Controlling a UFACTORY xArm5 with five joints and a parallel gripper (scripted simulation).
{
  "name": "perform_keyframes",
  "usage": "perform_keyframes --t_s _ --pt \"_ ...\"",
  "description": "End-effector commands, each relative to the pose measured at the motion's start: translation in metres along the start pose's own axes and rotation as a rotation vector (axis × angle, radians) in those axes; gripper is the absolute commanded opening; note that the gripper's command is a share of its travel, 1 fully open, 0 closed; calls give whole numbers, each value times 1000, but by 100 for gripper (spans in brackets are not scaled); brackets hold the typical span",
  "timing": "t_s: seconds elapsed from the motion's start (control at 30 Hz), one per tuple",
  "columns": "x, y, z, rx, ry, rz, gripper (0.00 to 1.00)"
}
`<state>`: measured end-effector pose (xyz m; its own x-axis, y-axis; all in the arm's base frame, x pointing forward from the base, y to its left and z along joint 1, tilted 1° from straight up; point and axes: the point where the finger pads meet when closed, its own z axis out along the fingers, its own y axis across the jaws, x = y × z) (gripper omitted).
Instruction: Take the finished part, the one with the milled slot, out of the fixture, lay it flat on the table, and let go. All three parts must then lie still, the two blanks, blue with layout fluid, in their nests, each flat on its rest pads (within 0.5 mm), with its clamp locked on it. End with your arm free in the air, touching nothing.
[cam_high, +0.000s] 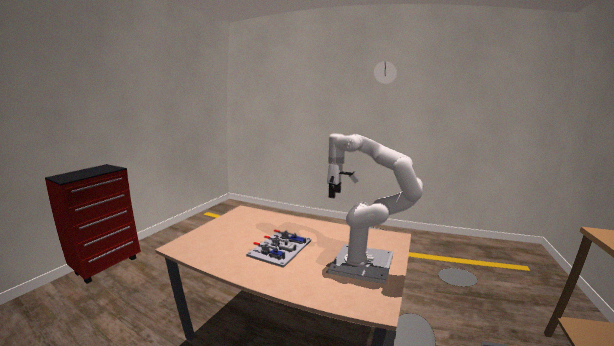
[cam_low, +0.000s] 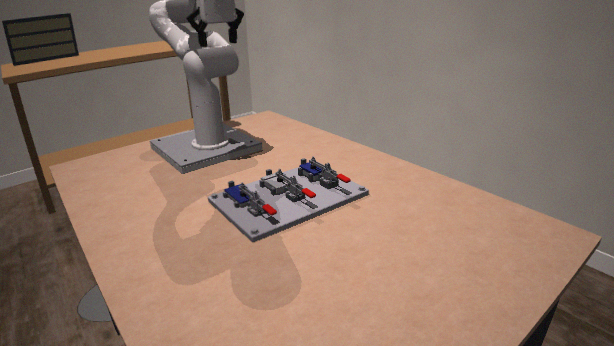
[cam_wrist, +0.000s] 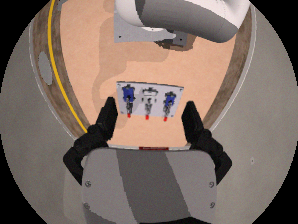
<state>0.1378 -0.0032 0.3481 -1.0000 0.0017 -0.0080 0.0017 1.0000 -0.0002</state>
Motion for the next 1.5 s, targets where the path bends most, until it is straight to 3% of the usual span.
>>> perform_keyframes --t_s 0.0,0.27,0.33,0.37,0.83,0.9,0.93,1.3,1.47 --pt "-42 0 6 0 -1 4 100" --pt "-94 1 23 0 -1 11 100" --pt "-94 1 23 0 -1 11 100" --pt "-113 1 32 0 -1 13 100" --pt "-189 4 85 0 -1 23 100" --pt "-189 4 85 0 -1 23 100" --pt "-204 4 99 0 -1 25 100" --pt "-249 7 155 0 -1 33 100" --pt "-253 8 161 0 -1 34 100"
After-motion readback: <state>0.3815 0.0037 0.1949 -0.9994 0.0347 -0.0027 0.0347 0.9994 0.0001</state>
